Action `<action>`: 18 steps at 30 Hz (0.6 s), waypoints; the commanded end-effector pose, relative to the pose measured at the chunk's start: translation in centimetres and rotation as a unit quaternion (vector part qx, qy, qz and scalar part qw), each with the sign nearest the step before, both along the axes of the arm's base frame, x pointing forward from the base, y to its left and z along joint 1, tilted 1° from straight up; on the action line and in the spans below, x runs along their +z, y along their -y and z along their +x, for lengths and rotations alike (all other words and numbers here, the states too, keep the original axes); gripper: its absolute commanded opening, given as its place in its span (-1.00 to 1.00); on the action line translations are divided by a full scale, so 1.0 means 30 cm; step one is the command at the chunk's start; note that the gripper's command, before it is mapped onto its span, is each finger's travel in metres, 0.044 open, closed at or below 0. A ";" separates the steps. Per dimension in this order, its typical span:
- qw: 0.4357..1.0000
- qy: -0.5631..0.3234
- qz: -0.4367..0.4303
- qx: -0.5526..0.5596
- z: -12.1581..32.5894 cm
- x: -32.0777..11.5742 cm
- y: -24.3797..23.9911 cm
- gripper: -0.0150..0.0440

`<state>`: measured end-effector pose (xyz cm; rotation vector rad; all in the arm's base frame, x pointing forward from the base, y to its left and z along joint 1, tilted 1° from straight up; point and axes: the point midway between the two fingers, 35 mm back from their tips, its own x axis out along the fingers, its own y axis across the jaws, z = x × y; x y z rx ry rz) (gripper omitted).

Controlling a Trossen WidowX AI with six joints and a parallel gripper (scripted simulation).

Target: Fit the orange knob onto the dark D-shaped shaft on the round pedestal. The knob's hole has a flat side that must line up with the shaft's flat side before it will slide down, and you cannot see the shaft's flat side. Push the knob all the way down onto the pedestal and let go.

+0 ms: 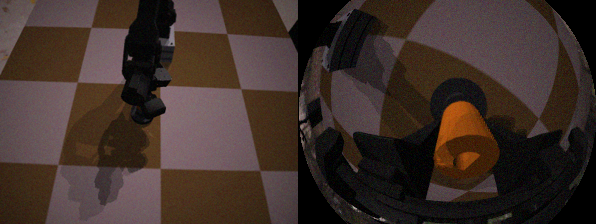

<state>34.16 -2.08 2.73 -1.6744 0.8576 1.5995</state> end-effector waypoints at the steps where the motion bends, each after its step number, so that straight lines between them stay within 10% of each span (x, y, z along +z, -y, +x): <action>1: 0.974 0.004 0.007 -0.227 -0.003 -0.009 0.003 -0.49; 18: 0.680 0.014 0.027 -0.732 0.003 0.005 0.003 -0.49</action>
